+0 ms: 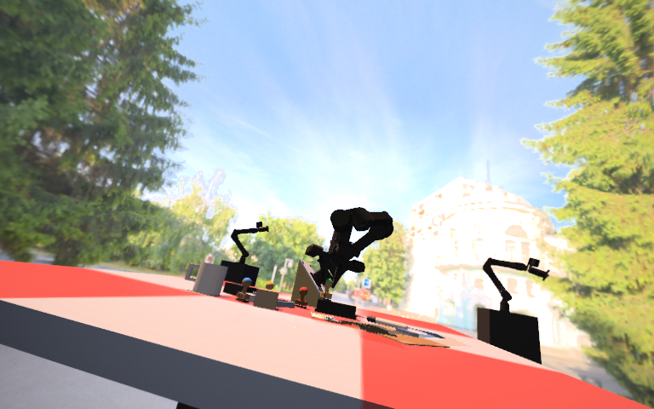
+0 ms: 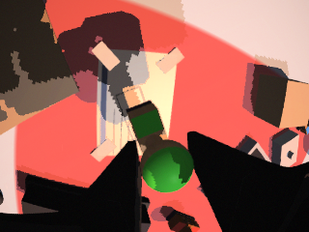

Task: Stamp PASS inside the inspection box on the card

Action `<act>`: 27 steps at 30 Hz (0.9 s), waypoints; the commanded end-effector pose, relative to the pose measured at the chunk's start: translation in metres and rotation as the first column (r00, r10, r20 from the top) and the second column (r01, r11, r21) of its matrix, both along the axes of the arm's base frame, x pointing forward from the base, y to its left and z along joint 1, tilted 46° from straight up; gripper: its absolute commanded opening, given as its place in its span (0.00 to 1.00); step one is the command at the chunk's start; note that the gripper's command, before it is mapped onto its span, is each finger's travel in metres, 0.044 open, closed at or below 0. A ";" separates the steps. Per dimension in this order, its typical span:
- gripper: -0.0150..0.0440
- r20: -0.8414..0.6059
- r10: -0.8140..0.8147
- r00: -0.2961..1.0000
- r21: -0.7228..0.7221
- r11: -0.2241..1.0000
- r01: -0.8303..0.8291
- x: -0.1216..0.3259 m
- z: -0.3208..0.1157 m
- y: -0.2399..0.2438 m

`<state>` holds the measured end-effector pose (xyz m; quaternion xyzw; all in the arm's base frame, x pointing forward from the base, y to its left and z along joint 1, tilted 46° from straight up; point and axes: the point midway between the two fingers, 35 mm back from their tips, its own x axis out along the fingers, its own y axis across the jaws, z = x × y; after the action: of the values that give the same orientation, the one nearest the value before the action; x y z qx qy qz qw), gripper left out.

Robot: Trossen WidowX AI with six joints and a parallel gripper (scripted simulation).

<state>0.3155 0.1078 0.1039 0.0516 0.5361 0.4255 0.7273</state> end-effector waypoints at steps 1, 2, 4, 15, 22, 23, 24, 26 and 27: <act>0.25 -0.007 -0.004 1.000 -0.001 1.000 0.004 -0.001 -0.003 0.002; 0.25 -0.007 -0.004 1.000 -0.001 1.000 0.004 -0.001 -0.003 0.003; 0.25 -0.007 -0.004 1.000 -0.001 1.000 0.004 -0.001 -0.004 0.004; 0.25 -0.007 -0.005 1.000 0.000 1.000 0.005 -0.002 -0.009 0.009; 0.25 -0.007 -0.005 1.000 0.000 1.000 0.005 -0.002 -0.012 0.012; 0.25 -0.007 -0.005 1.000 0.000 1.000 0.005 -0.002 -0.013 0.013; 0.25 -0.007 -0.005 1.000 0.000 1.000 0.005 -0.002 -0.013 0.013; 0.25 -0.007 -0.005 1.000 0.001 1.000 0.005 -0.002 -0.014 0.014; 0.25 -0.007 -0.006 1.000 0.001 1.000 0.006 -0.003 -0.015 0.015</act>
<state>0.3140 0.1211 0.0919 0.0535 0.5352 0.4259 0.7275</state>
